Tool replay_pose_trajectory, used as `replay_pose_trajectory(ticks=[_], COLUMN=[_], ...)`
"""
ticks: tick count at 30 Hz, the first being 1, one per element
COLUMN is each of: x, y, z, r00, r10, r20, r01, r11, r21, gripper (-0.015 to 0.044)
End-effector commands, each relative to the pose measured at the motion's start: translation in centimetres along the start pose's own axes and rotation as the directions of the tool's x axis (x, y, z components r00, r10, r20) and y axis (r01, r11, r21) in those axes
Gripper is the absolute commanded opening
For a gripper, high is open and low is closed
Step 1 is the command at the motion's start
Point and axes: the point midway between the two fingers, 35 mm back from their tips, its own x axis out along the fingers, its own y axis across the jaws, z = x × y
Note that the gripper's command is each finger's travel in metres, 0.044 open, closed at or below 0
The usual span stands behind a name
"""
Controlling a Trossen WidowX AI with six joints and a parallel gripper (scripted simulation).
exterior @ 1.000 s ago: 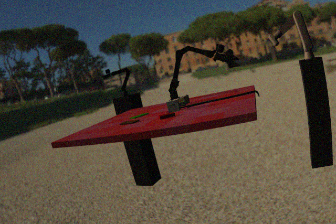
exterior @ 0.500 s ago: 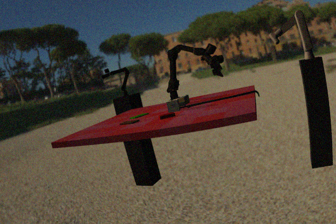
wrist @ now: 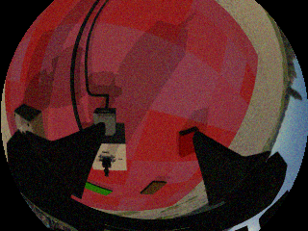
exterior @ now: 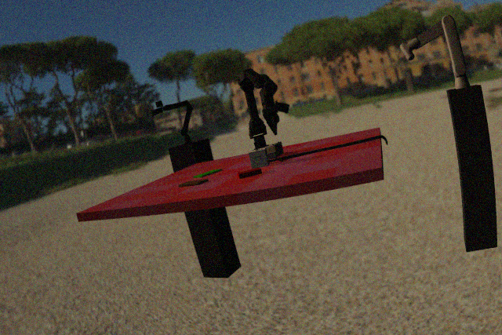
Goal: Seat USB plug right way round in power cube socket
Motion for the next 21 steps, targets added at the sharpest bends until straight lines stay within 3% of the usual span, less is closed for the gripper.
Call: replay_pose_trajectory(ticks=[1,5,21], x=[-0.6,-1.1,-0.4], y=[2.6,4.8,5.3], z=[-6.6,-10.4,-10.7], r00=[0.989,0.969,0.969], r10=[0.148,0.245,0.245], r20=[-0.025,-0.017,-0.018], r01=[-0.147,-0.244,-0.244], r11=[0.989,0.968,0.968], r21=[0.027,0.055,0.055], gripper=[0.0440,0.0440,0.0440])
